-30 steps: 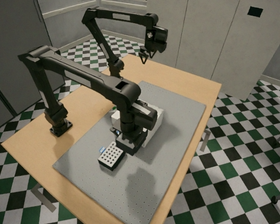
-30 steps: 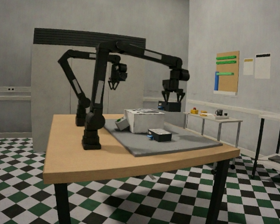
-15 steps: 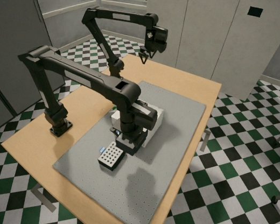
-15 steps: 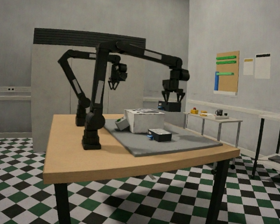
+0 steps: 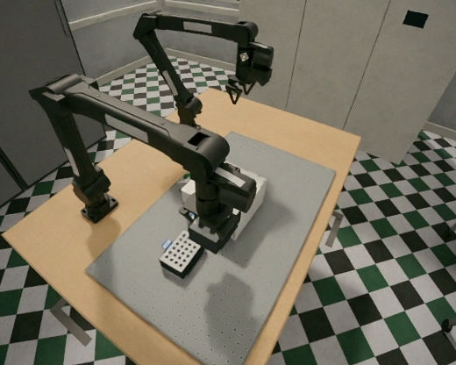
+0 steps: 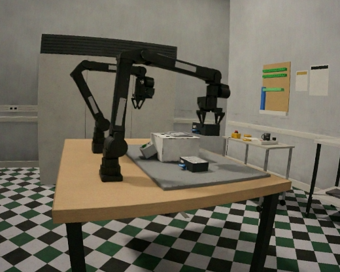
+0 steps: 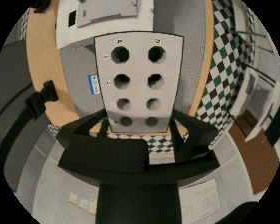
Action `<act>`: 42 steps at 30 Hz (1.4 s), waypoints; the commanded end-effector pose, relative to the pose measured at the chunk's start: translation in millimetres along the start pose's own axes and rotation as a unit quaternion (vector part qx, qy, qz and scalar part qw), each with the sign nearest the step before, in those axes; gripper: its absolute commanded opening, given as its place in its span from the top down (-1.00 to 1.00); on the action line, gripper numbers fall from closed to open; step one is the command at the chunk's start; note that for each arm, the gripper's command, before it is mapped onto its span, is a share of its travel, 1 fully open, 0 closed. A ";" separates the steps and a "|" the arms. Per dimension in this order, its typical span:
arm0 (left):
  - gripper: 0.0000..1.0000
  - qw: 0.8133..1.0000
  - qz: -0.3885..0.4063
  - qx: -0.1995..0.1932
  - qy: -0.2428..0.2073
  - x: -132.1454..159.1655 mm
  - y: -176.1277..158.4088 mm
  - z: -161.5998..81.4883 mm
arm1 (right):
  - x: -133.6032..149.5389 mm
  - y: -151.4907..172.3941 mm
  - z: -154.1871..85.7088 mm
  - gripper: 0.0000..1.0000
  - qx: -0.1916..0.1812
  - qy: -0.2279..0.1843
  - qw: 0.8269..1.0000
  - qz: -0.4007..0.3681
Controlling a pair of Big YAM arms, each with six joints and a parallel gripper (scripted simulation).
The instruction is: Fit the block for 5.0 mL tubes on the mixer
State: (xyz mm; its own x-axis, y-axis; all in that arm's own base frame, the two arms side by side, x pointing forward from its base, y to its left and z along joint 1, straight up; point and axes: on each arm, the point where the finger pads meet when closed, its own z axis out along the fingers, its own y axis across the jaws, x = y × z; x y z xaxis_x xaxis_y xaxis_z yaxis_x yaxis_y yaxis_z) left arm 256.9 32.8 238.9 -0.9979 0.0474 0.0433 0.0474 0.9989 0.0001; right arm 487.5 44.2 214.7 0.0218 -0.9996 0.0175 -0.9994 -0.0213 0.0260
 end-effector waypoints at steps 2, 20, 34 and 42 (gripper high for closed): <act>-1.00 0.999 -0.003 -0.007 -0.032 -12.6 2.4 -17.2 | -7.0 -28.7 -77.9 1.00 0.092 -0.010 0.996 -0.007; -1.00 1.000 -0.003 0.000 0.005 4.9 -0.6 -0.4 | -7.3 -28.3 -77.8 1.00 0.091 -0.010 0.996 -0.006; -1.00 1.000 -0.004 -0.005 -0.022 -7.7 1.8 -11.0 | -7.0 -28.1 -77.6 1.00 0.090 -0.009 0.996 -0.006; -1.00 0.999 -0.004 -0.008 -0.041 -16.1 3.4 -23.9 | -6.9 -28.0 -77.5 1.00 0.090 -0.009 0.996 -0.005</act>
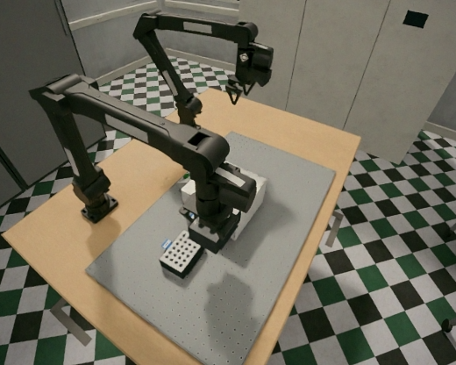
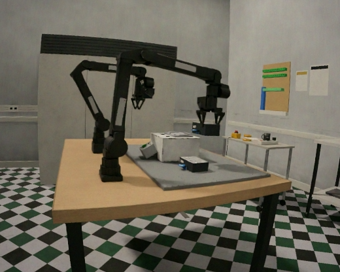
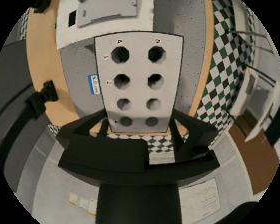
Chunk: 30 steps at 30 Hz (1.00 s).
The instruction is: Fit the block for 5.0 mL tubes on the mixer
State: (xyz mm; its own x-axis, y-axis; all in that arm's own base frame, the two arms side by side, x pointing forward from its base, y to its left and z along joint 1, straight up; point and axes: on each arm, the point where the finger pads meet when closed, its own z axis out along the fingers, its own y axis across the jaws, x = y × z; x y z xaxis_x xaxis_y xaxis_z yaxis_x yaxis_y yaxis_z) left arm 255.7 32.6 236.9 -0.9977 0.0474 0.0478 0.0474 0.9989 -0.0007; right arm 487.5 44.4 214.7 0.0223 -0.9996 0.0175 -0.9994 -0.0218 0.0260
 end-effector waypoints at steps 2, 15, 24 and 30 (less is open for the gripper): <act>-1.00 0.999 -0.004 -0.008 -0.044 -17.1 3.6 -26.1 | -6.6 -28.0 -77.5 1.00 0.090 -0.009 0.996 -0.005; -1.00 0.999 -0.004 -0.006 -0.033 -11.2 2.7 -30.7 | -6.4 -27.7 -77.4 1.00 0.089 -0.009 0.996 -0.004; -1.00 0.999 -0.004 -0.008 -0.046 -17.0 3.8 -33.6 | -6.2 -27.6 -77.3 1.00 0.089 -0.009 0.996 -0.004; -1.00 0.999 -0.005 -0.008 -0.042 -16.1 3.6 -25.1 | -6.1 -27.5 -77.2 1.00 0.088 -0.008 0.996 -0.003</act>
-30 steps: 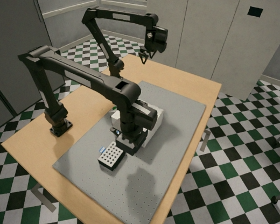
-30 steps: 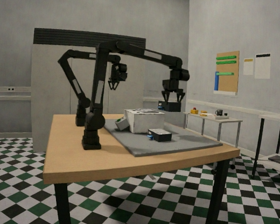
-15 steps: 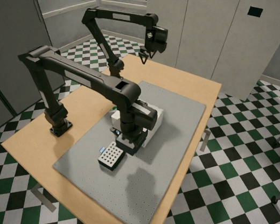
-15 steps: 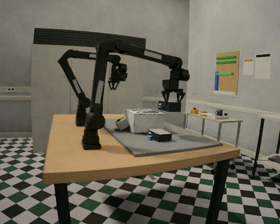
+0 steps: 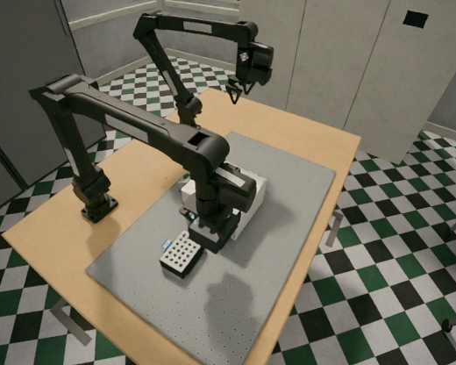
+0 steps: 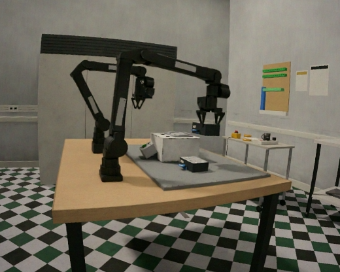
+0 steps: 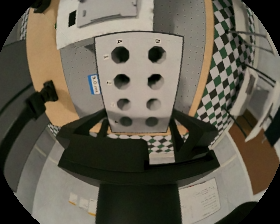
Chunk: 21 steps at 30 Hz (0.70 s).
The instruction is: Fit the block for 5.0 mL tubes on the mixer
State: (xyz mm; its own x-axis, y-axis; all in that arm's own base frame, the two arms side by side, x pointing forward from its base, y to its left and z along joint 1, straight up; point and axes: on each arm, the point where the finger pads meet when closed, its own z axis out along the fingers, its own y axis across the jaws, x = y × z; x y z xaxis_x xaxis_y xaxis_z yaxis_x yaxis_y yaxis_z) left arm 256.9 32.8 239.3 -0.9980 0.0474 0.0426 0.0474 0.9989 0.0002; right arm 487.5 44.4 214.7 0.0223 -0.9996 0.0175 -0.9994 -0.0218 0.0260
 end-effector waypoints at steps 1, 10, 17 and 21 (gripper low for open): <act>-1.00 0.999 -0.005 -0.007 -0.038 -14.5 3.3 -21.0 | -6.1 -27.5 -77.2 1.00 0.088 -0.008 0.996 -0.003; -1.00 1.000 -0.004 -0.003 -0.014 -3.3 1.3 -9.8 | -6.0 -27.3 -77.1 1.00 0.088 -0.008 0.996 -0.003; -1.00 1.000 -0.004 0.000 0.003 4.8 -0.1 -1.3 | -6.2 -27.2 -77.0 1.00 0.087 -0.008 0.996 0.001; -1.00 1.000 -0.005 0.001 0.006 6.2 -0.3 0.1 | -6.2 -27.1 -77.0 1.00 0.087 -0.008 0.996 0.003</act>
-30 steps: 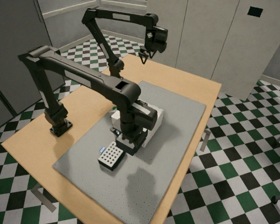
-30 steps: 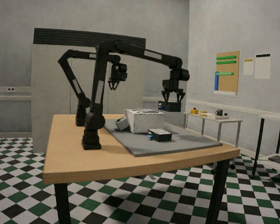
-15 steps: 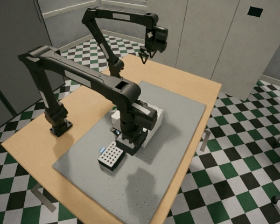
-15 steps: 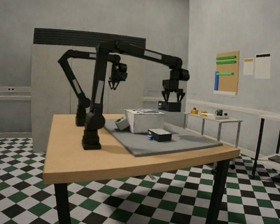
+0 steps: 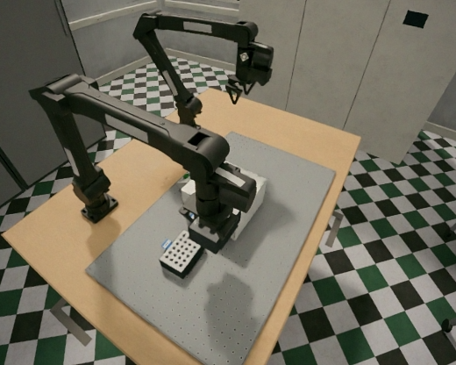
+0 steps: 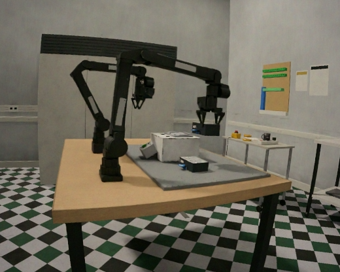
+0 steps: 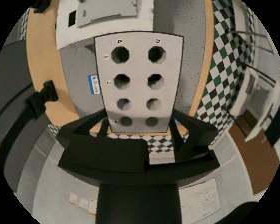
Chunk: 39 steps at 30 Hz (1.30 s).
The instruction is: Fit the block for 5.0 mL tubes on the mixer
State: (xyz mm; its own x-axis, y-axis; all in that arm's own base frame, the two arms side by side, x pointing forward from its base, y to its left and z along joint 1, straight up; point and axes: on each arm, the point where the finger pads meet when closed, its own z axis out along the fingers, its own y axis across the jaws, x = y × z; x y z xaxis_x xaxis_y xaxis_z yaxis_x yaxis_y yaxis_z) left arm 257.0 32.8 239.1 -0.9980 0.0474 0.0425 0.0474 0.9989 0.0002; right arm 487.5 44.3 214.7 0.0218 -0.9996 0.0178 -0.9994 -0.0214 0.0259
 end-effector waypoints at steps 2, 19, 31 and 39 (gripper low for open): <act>-1.00 1.000 -0.005 0.001 0.006 6.2 -0.3 -0.1 | -6.2 -27.1 -77.0 1.00 0.087 -0.009 0.996 0.003; -1.00 0.999 -0.005 -0.007 -0.041 -14.9 3.7 -23.2 | -6.4 -26.8 -76.8 1.00 0.086 -0.008 0.996 0.002; -1.00 0.999 -0.005 -0.006 -0.034 -10.8 3.1 -28.7 | -6.6 -26.6 -76.6 1.00 0.086 -0.008 0.996 0.002; -1.00 0.999 -0.006 -0.006 -0.034 -10.6 3.1 -31.0 | -6.5 -26.5 -76.6 1.00 0.086 -0.008 0.996 0.002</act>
State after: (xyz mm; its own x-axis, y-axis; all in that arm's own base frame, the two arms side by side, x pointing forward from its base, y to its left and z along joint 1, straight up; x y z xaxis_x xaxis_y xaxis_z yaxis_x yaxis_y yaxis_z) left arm 256.4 32.7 237.6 -0.9979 0.0474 0.0447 0.0474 0.9989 -0.0002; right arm 487.5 44.5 214.7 0.0212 -0.9996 0.0179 -0.9994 -0.0208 0.0259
